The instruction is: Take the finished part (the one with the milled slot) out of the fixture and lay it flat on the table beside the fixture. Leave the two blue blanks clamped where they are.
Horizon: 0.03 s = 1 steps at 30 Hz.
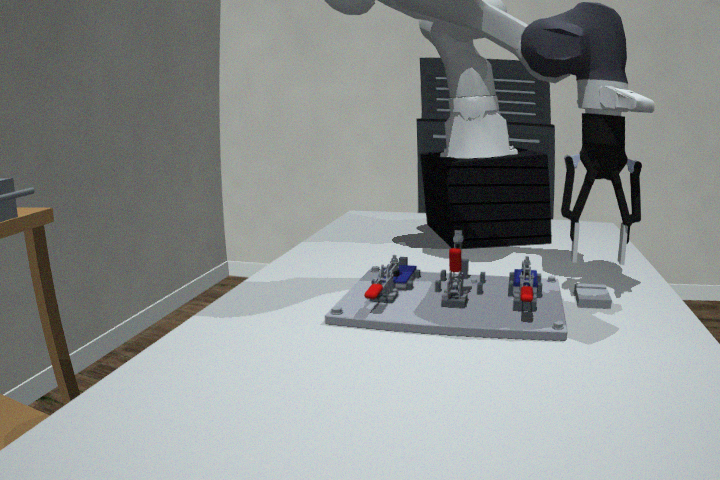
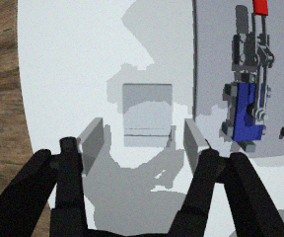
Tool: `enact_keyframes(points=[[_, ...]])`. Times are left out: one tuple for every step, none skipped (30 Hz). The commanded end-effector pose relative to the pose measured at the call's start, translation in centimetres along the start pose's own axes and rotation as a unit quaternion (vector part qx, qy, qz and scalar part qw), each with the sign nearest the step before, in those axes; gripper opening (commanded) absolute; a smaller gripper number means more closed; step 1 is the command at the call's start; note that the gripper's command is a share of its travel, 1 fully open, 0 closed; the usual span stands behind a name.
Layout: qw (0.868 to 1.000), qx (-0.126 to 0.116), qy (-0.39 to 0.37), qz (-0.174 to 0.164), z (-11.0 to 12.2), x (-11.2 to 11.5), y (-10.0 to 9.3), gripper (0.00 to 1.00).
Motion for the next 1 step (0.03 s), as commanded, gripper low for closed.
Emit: enact_keyframes(points=[[1.000, 0.002, -0.004, -0.002, 0.13, 0.08, -0.09, 0.54]])
Point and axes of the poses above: the point where the finger pads meet when closed, its own y axis out along the fingers, its own z axis across the jaws, x = y × z, the point moved 2 cm from there along -y, back along the fingers, and after that the axes turned 3 degrees about y, right-handed, at the moved point
